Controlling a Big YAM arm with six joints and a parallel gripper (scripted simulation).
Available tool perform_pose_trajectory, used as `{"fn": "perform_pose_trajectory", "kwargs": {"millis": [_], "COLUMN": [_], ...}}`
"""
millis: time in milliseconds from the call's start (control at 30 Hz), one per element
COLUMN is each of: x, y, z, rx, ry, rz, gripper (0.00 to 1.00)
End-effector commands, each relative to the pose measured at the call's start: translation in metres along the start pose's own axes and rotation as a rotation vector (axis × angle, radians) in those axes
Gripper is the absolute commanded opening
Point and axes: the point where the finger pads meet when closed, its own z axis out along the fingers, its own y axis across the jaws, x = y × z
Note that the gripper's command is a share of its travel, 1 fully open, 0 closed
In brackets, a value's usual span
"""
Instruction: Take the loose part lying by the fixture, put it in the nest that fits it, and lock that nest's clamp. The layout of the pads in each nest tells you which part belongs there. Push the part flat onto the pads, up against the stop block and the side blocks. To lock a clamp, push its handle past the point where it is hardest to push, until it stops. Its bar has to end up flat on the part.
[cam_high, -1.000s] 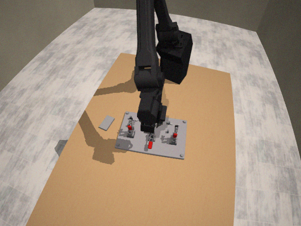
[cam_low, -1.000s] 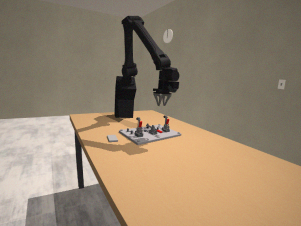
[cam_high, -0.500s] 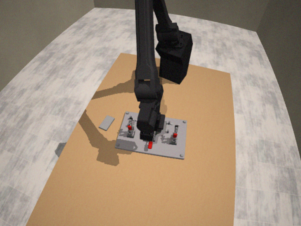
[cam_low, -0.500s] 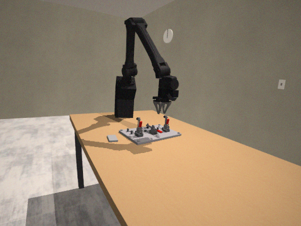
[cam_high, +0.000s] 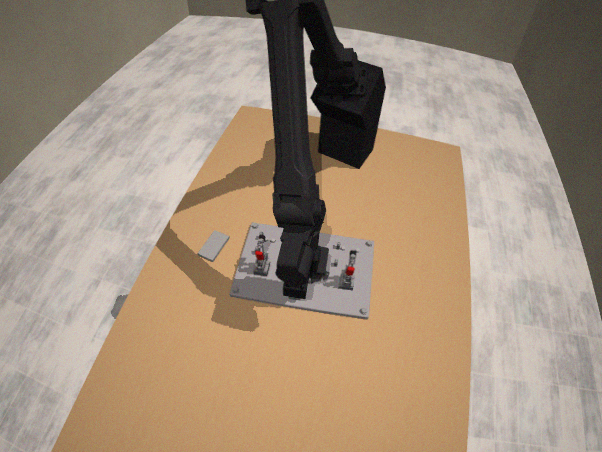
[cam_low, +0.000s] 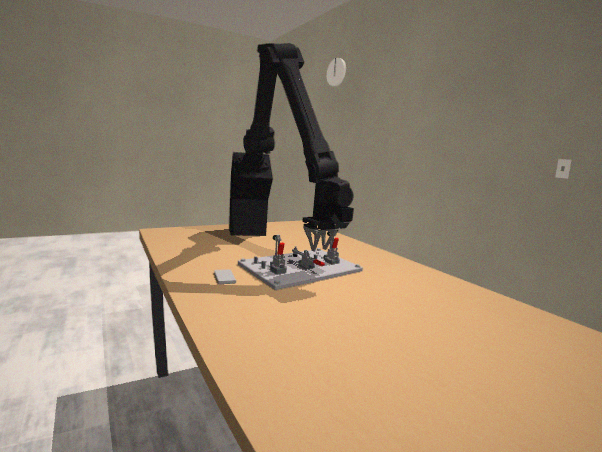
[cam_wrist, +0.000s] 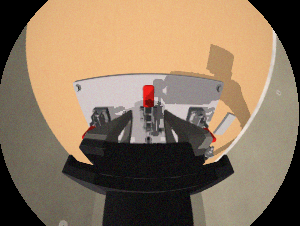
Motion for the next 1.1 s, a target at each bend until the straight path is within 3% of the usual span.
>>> {"fn": "perform_pose_trajectory", "kwargs": {"millis": [0,233,1067], "x": [-0.021,-0.021,-0.021], "y": [-0.008,-0.004,-0.008], "z": [0.011,0.02,0.025], "rx": [0.009,0.005,0.009], "ry": [-0.037,-0.038,-0.036], "rz": [0.005,0.002,0.006], "gripper": [0.45,0.45,0.45]}}
